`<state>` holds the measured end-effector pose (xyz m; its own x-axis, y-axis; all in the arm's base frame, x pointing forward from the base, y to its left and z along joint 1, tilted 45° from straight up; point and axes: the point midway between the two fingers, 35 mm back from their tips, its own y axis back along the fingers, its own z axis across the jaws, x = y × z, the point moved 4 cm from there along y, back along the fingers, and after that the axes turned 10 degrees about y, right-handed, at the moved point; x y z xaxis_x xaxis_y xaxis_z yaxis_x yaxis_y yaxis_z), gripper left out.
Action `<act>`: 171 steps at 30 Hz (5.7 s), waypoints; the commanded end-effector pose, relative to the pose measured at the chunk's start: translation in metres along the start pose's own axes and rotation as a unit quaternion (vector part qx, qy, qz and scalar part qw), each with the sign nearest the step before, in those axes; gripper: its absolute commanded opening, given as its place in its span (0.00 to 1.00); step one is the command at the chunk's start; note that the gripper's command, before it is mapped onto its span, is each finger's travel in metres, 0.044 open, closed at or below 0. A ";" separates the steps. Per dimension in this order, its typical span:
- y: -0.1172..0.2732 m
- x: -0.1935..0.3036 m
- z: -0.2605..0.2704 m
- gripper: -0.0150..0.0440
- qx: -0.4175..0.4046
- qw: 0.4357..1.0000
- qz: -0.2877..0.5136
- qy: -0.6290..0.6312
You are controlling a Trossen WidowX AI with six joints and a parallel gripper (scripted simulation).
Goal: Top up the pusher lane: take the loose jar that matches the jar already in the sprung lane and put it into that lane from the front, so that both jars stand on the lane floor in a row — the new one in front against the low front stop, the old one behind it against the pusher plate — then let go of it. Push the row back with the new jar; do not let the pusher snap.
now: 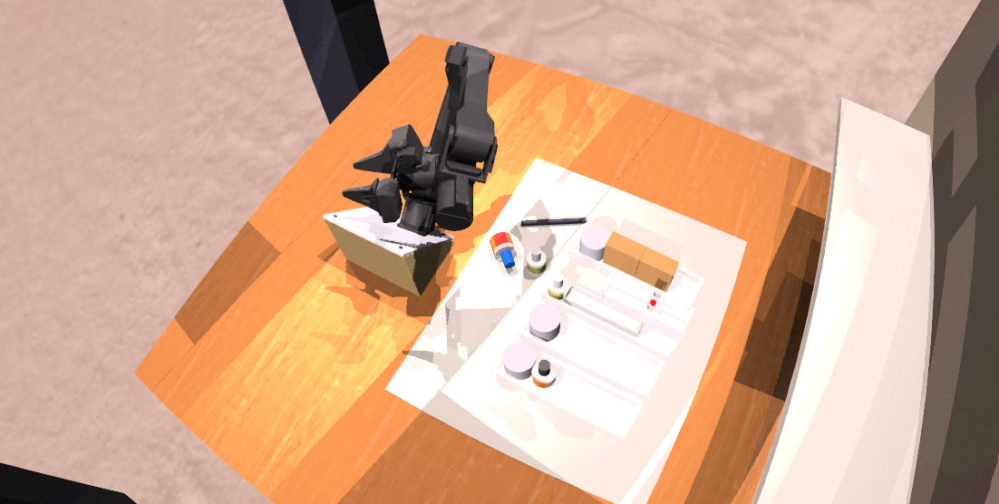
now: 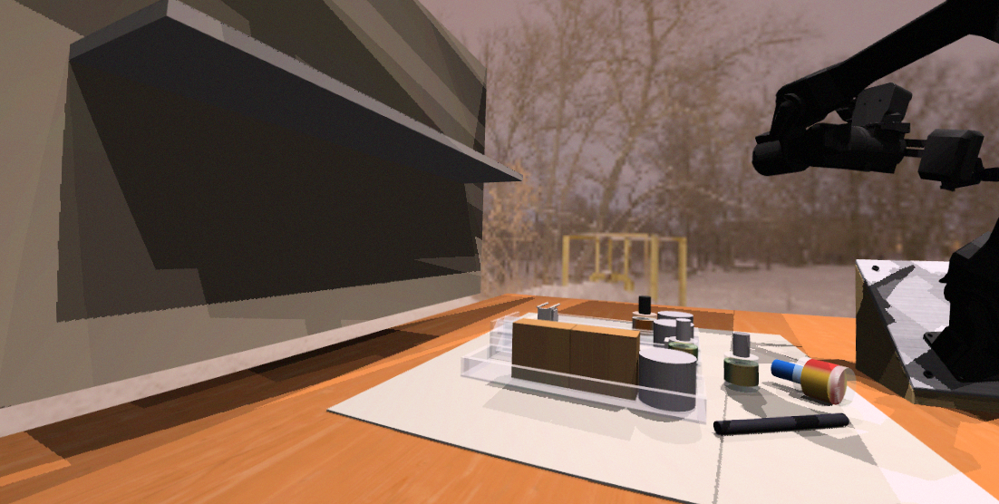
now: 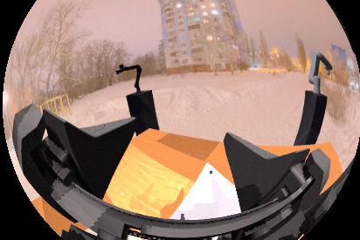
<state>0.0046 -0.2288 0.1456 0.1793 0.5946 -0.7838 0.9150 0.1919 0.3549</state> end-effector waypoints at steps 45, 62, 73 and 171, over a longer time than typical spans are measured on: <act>0.236 0.127 -0.005 1.00 -0.643 0.216 0.299 0.671; 0.236 0.167 -0.011 1.00 -0.643 0.215 0.300 0.671; 0.236 0.189 -0.014 1.00 -0.644 0.215 0.300 0.671; 0.241 0.191 0.027 0.25 -0.685 0.100 0.187 0.697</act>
<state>0.2667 -0.0901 0.0675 -0.9906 0.1030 -0.0904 -0.1366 -0.6877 0.7130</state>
